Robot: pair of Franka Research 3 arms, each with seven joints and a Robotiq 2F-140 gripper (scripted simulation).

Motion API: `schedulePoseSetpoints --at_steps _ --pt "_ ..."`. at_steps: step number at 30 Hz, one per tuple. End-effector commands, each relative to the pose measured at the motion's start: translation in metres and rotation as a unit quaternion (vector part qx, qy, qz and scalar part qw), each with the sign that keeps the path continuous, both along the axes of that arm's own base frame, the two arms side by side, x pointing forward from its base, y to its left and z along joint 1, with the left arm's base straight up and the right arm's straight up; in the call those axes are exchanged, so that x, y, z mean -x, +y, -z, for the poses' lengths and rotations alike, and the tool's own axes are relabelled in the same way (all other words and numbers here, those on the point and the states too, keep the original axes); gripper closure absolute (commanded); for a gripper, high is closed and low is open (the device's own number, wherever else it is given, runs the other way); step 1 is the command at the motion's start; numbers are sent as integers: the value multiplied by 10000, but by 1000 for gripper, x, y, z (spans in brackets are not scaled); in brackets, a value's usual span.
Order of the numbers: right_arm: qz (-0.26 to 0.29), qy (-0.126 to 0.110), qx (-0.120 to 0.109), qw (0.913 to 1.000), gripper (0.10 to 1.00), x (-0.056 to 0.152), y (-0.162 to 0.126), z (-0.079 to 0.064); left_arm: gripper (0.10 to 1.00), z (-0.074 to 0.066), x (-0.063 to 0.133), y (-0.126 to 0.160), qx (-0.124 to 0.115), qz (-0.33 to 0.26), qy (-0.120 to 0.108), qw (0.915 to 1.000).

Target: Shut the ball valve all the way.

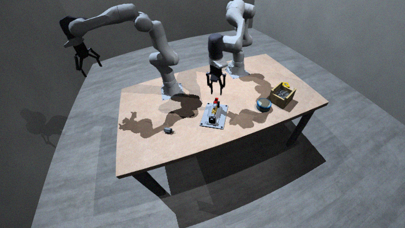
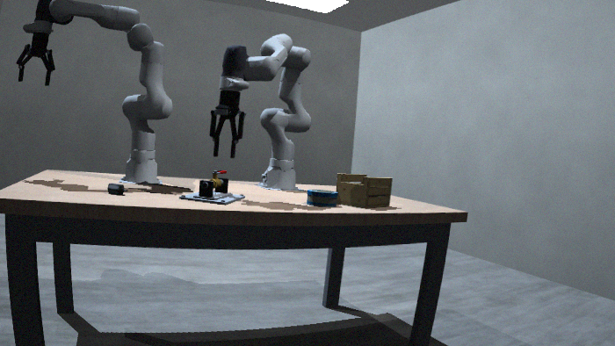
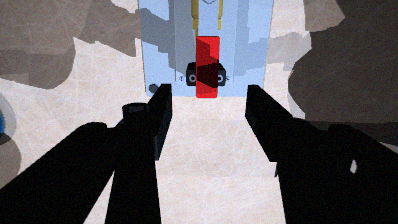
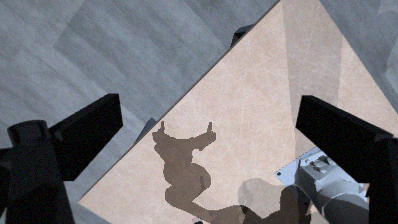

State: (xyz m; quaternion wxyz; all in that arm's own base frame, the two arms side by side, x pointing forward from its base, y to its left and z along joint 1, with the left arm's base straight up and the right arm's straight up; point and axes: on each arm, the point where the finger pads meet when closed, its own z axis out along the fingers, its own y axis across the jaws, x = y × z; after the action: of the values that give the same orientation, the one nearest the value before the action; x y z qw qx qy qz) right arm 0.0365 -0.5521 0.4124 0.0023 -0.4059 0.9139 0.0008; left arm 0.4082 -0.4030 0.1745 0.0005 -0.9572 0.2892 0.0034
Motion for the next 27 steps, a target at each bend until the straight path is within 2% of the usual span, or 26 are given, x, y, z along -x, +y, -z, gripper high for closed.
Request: schedulePoseSetpoints --at_steps 1,16,27 --pt "0 0 1 10000 98 0 0 0 638 3 -2 -1 14 -29 -32 10000" --pt "0 0 1 10000 98 0 0 0 638 29 -2 -1 14 -29 -32 10000" --pt "0 0 1 10000 98 0 0 0 638 37 -2 -2 14 -29 -32 10000"
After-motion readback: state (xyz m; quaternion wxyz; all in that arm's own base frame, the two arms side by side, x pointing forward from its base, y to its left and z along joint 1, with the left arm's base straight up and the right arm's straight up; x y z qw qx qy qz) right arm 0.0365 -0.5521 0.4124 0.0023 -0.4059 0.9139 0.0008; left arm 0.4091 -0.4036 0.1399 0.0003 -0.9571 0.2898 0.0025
